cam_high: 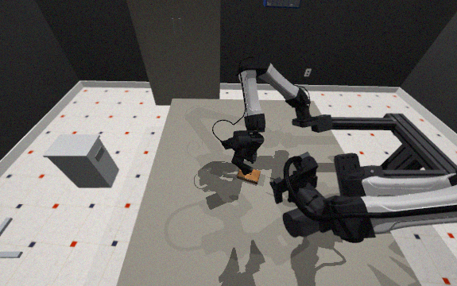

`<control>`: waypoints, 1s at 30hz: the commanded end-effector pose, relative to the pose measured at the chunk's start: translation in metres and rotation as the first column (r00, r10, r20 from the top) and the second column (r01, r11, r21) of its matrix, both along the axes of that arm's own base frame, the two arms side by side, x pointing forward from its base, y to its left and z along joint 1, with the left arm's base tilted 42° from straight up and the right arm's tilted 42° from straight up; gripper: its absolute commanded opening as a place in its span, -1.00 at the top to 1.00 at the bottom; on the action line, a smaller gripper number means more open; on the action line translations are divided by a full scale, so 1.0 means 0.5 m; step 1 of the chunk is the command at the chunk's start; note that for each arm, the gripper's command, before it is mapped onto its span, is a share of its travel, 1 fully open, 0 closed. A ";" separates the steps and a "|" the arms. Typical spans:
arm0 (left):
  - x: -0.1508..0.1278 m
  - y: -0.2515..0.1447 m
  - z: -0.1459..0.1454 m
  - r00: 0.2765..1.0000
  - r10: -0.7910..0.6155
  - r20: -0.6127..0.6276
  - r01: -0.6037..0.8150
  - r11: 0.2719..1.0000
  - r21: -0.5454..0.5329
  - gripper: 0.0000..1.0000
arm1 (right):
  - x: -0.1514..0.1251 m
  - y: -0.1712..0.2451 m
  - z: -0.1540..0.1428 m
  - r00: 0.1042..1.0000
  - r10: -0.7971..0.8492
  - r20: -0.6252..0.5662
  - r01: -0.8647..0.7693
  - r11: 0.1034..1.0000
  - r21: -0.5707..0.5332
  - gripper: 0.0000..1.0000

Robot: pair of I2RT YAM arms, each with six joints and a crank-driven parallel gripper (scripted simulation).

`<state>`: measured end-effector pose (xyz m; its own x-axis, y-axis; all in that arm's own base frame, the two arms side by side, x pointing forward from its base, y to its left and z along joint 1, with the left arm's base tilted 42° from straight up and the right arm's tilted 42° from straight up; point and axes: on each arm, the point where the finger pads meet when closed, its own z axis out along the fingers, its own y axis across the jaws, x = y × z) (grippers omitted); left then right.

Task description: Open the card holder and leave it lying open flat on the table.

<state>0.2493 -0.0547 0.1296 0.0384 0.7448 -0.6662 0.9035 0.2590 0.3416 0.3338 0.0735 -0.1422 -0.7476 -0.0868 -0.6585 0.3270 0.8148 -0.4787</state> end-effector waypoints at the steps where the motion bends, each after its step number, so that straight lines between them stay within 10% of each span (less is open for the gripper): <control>1: 0.007 -0.001 0.012 1.000 -0.003 0.022 0.004 1.000 -0.001 -1.00 | 0.023 0.024 0.025 0.989 0.150 -0.008 -0.150 0.989 0.009 -1.00; 10: 0.007 -0.001 0.012 1.000 -0.003 0.022 0.004 1.000 -0.001 -1.00 | 0.019 0.022 0.035 0.874 0.472 -0.113 -0.477 0.878 -0.027 -1.00; 30: 0.007 -0.001 0.012 1.000 -0.003 0.022 0.004 1.000 -0.001 -1.00 | -0.071 -0.022 0.019 0.217 0.877 -0.428 -0.951 0.289 0.111 -1.00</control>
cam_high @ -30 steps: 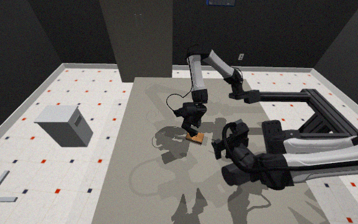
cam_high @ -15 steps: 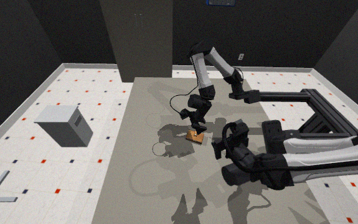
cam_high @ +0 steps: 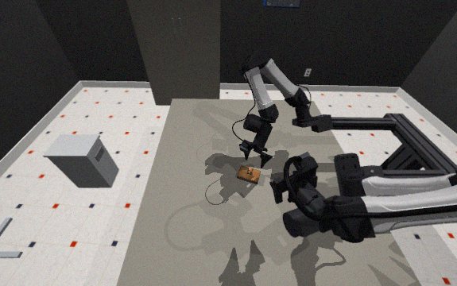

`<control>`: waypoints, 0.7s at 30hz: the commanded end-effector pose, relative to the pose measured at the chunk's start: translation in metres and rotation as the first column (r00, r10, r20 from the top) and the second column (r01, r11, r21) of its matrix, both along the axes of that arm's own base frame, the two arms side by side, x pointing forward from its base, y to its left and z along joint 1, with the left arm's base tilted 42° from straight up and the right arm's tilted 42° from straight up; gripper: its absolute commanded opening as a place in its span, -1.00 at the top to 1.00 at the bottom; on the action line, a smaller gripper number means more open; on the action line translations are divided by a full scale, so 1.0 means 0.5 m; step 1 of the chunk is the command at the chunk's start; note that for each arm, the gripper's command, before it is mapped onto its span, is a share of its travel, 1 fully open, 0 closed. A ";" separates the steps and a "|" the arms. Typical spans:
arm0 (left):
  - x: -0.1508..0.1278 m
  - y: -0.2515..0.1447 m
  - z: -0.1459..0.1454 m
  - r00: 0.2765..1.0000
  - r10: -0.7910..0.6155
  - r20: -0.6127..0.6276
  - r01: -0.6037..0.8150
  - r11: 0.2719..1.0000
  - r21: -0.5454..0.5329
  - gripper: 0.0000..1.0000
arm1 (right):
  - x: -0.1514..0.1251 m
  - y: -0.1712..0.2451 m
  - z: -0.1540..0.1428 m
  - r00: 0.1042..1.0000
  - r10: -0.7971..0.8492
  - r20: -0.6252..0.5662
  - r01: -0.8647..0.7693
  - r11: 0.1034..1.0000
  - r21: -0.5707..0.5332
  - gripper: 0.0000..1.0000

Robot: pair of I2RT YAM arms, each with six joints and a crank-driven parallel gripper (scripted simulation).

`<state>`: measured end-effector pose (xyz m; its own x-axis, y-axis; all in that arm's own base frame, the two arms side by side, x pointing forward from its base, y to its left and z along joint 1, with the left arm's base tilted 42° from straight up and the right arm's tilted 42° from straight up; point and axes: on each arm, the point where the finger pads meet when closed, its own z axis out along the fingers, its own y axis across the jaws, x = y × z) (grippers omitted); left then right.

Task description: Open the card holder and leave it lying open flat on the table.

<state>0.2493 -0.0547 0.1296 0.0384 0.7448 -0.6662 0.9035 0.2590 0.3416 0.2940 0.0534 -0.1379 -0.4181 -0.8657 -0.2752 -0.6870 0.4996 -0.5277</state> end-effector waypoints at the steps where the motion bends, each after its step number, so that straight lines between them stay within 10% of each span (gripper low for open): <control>1: 0.007 -0.001 0.012 1.000 -0.003 0.022 0.004 1.000 -0.001 -1.00 | 0.005 0.016 0.010 0.963 0.263 -0.065 -0.261 0.965 0.028 -1.00; 17: 0.007 -0.001 0.012 1.000 -0.003 0.022 0.004 1.000 -0.001 -1.00 | 0.024 -0.009 0.036 0.871 0.476 -0.122 -0.477 0.879 0.020 -1.00; 21: 0.007 -0.001 0.012 1.000 -0.003 0.022 0.004 1.000 -0.001 -1.00 | 0.001 -0.018 0.018 0.890 0.420 -0.175 -0.421 0.907 0.037 -0.02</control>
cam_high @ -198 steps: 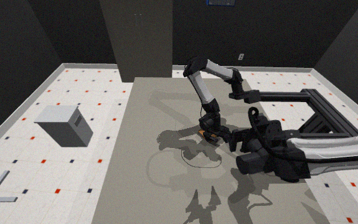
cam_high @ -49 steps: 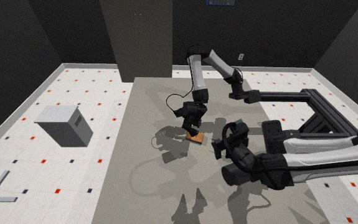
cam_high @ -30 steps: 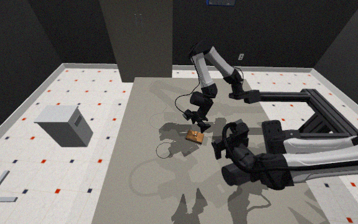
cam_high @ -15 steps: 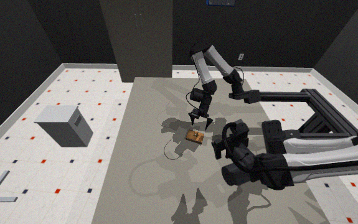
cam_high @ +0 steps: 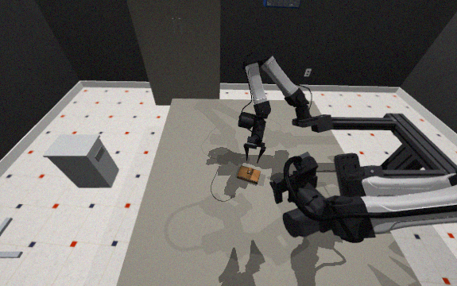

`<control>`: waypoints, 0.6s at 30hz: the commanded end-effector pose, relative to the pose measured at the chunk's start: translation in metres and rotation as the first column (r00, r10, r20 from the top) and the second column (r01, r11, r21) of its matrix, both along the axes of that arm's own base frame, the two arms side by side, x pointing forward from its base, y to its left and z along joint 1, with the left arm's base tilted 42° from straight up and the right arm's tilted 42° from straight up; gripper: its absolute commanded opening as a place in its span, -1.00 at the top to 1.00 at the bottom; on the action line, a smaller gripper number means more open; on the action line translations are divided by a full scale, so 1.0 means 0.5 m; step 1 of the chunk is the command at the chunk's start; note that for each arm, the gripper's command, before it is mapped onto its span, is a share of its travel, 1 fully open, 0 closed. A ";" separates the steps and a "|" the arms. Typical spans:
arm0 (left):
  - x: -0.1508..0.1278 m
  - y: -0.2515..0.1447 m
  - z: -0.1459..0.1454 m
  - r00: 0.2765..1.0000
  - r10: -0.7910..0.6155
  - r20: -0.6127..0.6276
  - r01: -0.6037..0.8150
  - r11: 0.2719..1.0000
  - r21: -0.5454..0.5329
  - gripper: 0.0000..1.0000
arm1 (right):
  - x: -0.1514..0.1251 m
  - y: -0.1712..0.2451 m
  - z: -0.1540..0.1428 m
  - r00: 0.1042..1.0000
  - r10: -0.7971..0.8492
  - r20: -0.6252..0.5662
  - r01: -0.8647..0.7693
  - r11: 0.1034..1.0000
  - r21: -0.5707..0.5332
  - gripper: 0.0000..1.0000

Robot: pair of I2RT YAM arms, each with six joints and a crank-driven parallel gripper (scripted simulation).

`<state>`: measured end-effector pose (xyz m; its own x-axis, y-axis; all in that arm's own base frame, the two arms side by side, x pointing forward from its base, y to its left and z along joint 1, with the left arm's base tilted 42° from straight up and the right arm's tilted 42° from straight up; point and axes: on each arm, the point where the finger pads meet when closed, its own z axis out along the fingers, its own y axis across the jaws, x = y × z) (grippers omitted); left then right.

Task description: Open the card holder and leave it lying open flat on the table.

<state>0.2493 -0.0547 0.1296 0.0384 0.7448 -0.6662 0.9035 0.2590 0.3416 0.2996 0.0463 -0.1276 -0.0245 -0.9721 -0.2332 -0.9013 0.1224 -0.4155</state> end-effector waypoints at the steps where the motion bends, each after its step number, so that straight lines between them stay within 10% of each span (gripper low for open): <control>1: 0.007 -0.001 0.012 1.000 -0.003 0.022 0.004 1.000 -0.001 -1.00 | -0.018 -0.006 -0.010 0.997 -0.054 -0.058 0.053 0.999 -0.008 0.22; 18: 0.007 -0.001 0.012 1.000 -0.003 0.022 0.004 1.000 -0.001 -1.00 | -0.029 -0.025 -0.046 0.735 -0.665 -0.133 0.660 0.747 -0.086 0.27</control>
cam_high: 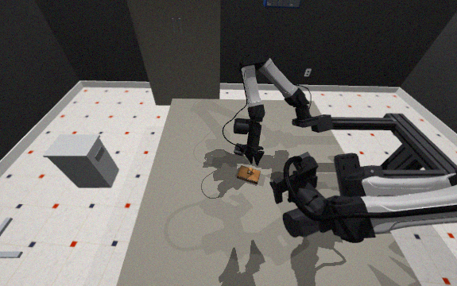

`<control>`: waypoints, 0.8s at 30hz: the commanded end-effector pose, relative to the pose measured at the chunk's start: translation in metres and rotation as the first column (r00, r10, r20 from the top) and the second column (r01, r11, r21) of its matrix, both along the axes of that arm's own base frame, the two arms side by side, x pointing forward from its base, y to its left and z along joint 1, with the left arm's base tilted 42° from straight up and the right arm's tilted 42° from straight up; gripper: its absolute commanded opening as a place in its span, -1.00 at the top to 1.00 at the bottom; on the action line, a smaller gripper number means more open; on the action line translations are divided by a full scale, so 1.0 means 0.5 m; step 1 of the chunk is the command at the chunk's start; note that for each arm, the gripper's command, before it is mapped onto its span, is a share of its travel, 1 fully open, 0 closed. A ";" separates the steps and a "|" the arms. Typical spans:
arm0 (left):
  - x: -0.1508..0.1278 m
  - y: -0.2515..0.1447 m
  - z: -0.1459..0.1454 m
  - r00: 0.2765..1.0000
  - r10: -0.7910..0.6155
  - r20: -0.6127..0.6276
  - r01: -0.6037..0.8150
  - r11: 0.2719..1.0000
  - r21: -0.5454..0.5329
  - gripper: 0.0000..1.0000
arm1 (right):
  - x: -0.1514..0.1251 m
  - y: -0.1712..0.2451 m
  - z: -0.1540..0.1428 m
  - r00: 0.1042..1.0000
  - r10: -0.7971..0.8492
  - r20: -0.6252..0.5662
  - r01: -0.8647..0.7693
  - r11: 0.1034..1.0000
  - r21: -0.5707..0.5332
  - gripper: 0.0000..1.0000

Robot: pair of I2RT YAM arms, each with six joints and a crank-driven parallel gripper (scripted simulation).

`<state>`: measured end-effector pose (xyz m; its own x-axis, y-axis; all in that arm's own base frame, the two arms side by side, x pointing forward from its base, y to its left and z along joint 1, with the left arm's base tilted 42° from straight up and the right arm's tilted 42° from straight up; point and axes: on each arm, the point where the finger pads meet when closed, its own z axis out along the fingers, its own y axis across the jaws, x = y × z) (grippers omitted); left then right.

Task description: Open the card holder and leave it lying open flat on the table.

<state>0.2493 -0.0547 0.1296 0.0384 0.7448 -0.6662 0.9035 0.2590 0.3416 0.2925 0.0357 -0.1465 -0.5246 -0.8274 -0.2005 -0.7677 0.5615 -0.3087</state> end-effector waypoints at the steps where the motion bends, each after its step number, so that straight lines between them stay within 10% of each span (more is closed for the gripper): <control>1: 0.007 -0.001 0.012 1.000 -0.003 0.022 0.004 1.000 -0.001 -1.00 | -0.013 -0.003 -0.010 0.967 -0.252 -0.036 0.250 0.967 -0.047 0.27; 24: 0.007 -0.001 0.012 1.000 -0.003 0.022 0.004 1.000 -0.001 -1.00 | 0.047 0.027 -0.019 0.463 -0.855 0.235 0.877 0.481 0.022 0.27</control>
